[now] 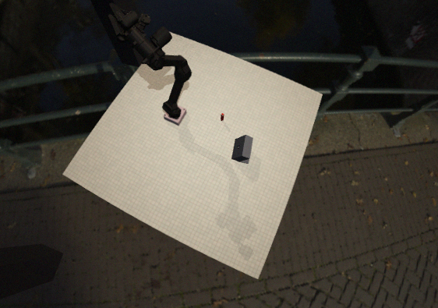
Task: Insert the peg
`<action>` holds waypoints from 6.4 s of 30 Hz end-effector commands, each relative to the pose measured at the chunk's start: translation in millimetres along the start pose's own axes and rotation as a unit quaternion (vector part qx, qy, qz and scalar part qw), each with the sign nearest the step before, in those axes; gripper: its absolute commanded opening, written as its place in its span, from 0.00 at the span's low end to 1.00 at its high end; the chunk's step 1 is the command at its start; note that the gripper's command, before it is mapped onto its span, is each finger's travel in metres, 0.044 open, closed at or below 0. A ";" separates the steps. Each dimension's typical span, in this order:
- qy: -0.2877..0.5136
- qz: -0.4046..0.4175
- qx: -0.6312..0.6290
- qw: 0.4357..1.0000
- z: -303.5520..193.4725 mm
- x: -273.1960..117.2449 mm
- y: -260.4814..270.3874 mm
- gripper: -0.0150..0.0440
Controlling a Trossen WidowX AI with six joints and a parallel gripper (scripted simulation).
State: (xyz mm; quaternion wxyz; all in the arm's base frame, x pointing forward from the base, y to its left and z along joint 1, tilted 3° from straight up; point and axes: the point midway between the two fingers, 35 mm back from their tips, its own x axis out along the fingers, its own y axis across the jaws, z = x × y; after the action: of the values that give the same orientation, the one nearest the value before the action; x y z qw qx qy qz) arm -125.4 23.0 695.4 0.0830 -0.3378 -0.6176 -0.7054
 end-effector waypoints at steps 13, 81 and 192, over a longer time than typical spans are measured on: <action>0.153 0.045 -0.037 0.987 -89.0 -23.3 6.4 1.00; 0.635 0.450 -0.159 0.608 -247.3 -409.0 64.5 1.00; 0.237 0.870 -0.135 -0.412 200.9 -648.6 -275.9 1.00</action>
State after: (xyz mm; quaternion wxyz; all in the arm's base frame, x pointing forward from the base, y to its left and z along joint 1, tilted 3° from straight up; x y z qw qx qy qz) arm 299.5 74.5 100.1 -0.6886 0.2399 -0.6569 -0.1917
